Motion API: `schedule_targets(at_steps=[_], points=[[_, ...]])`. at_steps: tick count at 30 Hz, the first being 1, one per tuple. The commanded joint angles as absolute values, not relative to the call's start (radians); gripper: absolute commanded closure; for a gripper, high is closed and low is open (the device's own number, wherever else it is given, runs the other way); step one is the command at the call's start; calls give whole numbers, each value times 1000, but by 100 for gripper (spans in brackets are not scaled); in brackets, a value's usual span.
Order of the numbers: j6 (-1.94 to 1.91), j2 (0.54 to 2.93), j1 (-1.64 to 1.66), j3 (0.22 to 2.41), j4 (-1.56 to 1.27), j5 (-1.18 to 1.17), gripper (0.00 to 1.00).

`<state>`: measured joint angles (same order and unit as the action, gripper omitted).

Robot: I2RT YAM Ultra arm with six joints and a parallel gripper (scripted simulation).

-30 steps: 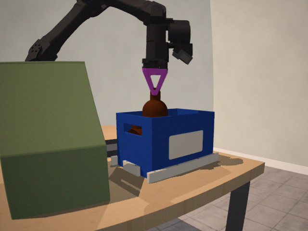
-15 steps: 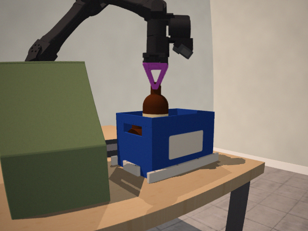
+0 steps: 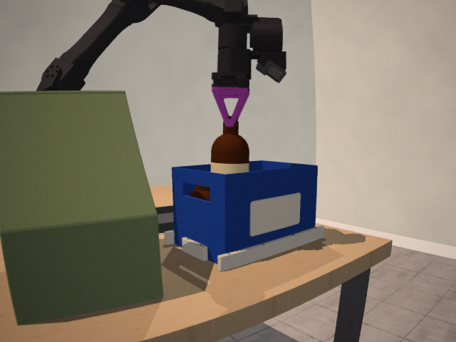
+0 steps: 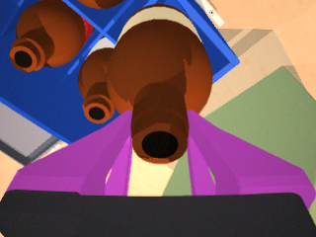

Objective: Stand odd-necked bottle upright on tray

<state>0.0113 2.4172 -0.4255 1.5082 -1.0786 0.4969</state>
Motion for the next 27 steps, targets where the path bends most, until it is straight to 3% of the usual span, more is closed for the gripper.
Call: schedule_targets(at_steps=[1, 27], points=[[0, 2374, -462, 1547, -1099, 491, 100], [-3, 2373, -465, 1555, -1106, 490, 100]])
